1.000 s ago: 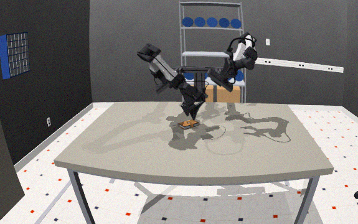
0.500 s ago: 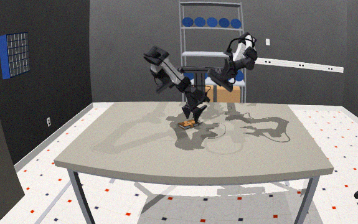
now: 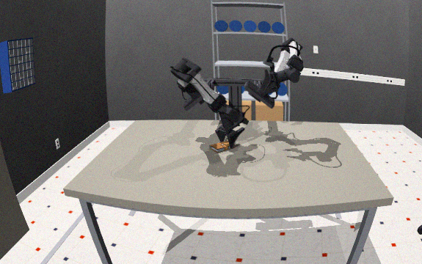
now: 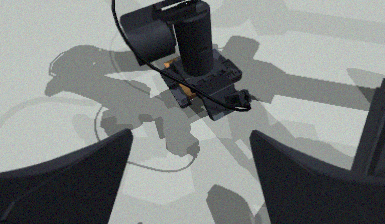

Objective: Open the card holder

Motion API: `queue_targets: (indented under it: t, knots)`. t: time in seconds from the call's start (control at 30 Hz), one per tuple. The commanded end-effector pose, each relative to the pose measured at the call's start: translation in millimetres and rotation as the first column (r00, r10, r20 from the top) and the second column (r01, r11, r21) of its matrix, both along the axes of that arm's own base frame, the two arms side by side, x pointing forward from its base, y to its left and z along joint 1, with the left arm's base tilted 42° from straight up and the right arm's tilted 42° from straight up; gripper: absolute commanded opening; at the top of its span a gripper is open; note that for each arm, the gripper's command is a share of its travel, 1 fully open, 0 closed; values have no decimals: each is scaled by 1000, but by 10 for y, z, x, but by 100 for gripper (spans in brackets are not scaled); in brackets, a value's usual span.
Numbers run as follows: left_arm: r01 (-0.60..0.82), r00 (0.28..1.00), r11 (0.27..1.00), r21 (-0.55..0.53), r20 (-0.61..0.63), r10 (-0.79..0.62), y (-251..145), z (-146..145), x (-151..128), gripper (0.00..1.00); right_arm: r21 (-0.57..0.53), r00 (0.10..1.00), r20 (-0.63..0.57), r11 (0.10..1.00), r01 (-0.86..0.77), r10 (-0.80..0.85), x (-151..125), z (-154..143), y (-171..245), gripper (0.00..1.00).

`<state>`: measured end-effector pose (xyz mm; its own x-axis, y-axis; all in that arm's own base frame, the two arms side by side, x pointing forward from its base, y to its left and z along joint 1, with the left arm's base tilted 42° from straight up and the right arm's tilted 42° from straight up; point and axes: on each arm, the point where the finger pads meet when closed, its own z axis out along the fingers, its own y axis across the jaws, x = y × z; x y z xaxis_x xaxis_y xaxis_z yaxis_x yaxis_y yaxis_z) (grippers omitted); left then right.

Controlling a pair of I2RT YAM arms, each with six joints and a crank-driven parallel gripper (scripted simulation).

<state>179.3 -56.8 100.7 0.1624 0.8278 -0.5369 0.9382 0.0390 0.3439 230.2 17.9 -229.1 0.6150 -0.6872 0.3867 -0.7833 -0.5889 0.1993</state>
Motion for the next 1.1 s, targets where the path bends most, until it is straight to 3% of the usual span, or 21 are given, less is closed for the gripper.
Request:
queue_targets:
  t: [0.0,0.2,0.27,0.33,0.57,0.7,0.83,1.07]
  knots:
    - [13,1000,1000,17,15,-13,2,29,-7,100,3,1000,17,1000,-11,11,71,-25,2,91]
    - [7,1000,1000,8,17,-8,-2,33,14,100,5,1000,18,1000,-11,11,66,-21,2,74]
    - [7,1000,1000,8,17,-8,-2,33,14,100,11,1000,18,1000,-15,15,56,31,60,49]
    - [7,1000,1000,8,17,-8,-2,33,14,100,18,1000,15,1000,-18,18,26,108,145,74]
    - [7,1000,1000,8,17,-8,-2,33,14,100,21,1000,16,1000,-16,15,75,392,338,74]
    - [7,1000,1000,8,17,-8,-2,33,14,100,18,998,51,999,42,-42,290,591,343,74]
    - [7,1000,1000,8,17,-8,-2,33,14,100,99,967,173,980,170,-185,396,618,395,74]
    - [7,1000,1000,8,17,-8,-2,33,14,100,309,786,361,859,407,-502,448,650,452,74]
